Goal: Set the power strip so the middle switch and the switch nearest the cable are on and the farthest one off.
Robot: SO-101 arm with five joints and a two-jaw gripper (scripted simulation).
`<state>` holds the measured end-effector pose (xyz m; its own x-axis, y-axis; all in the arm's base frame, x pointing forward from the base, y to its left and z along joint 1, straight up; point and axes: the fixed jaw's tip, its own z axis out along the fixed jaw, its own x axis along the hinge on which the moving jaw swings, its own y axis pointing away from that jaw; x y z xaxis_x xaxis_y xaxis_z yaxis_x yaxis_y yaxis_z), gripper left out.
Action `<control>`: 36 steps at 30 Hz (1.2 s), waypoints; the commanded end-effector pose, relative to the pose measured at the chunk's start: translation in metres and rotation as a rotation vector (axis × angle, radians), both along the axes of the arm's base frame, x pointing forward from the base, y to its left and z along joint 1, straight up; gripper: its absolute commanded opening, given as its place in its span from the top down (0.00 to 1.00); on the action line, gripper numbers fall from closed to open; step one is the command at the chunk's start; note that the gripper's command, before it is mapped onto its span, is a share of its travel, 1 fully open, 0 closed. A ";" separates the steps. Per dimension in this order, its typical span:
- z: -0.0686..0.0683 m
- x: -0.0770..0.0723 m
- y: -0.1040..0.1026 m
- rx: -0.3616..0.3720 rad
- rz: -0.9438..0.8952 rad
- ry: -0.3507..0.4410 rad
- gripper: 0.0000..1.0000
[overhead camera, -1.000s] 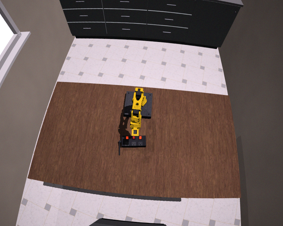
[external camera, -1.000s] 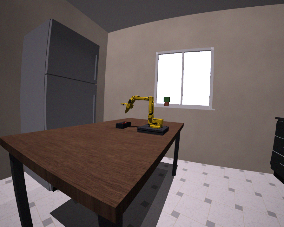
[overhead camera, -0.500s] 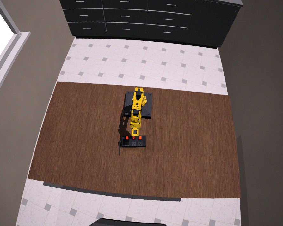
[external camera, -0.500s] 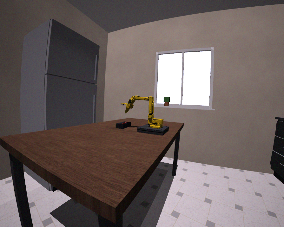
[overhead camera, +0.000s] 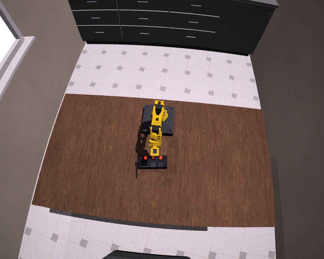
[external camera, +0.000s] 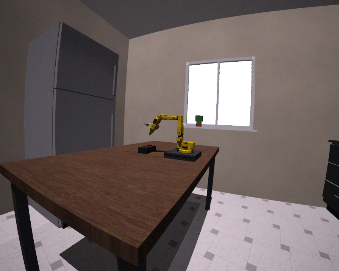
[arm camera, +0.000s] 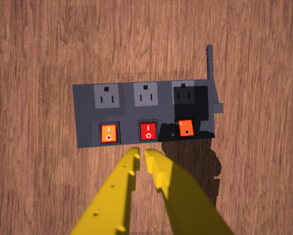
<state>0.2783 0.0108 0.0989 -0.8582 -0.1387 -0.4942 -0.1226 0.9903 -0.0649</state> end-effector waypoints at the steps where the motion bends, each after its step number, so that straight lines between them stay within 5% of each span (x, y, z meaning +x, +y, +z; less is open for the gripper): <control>1: 0.003 -0.001 -0.003 -0.003 -0.004 -0.014 1.00; 36: 0.001 -0.002 -0.002 -0.031 0.047 -0.007 1.00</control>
<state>0.2778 0.0108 0.0983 -0.8535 -0.1786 -0.4895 -0.1574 0.9839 -0.0845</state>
